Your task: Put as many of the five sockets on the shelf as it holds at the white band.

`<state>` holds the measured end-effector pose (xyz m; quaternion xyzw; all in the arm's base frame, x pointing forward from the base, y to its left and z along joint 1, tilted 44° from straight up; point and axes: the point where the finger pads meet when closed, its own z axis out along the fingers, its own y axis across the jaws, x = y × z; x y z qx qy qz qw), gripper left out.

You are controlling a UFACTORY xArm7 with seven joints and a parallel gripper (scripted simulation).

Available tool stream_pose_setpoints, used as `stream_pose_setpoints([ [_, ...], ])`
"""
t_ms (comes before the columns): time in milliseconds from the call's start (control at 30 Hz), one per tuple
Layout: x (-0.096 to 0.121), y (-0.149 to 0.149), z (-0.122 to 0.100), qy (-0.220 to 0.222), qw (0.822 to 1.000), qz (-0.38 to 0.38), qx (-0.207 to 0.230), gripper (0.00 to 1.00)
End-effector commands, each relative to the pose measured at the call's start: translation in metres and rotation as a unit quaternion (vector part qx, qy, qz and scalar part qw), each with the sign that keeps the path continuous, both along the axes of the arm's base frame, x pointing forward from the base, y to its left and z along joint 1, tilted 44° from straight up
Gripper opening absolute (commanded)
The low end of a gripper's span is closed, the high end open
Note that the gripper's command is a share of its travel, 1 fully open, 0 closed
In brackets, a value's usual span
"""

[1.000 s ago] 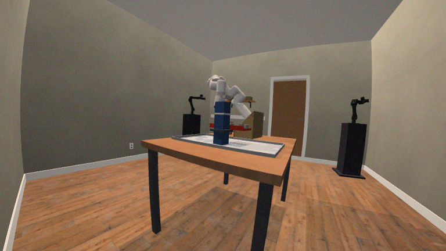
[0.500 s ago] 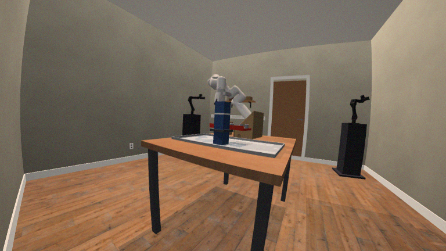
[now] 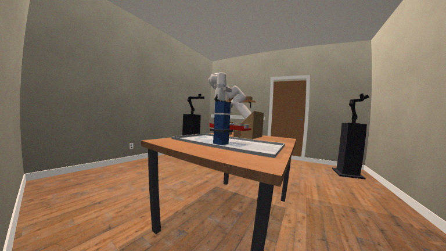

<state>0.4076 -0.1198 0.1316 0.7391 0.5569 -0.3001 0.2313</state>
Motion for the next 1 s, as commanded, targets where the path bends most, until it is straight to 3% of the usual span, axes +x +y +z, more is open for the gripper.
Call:
stream_pose_setpoints([
  [0,0.003,0.007,0.007,-0.001,1.000,0.001,0.000,0.52],
  [767,0.004,0.011,0.011,-0.001,1.000,0.001,0.000,0.52],
  [800,0.003,0.013,0.010,-0.001,1.000,0.001,0.001,1.00],
  [900,-0.026,0.070,-0.020,-0.002,1.000,0.003,0.007,1.00],
  [967,-0.029,0.075,-0.023,-0.002,1.000,0.003,0.007,1.00],
])
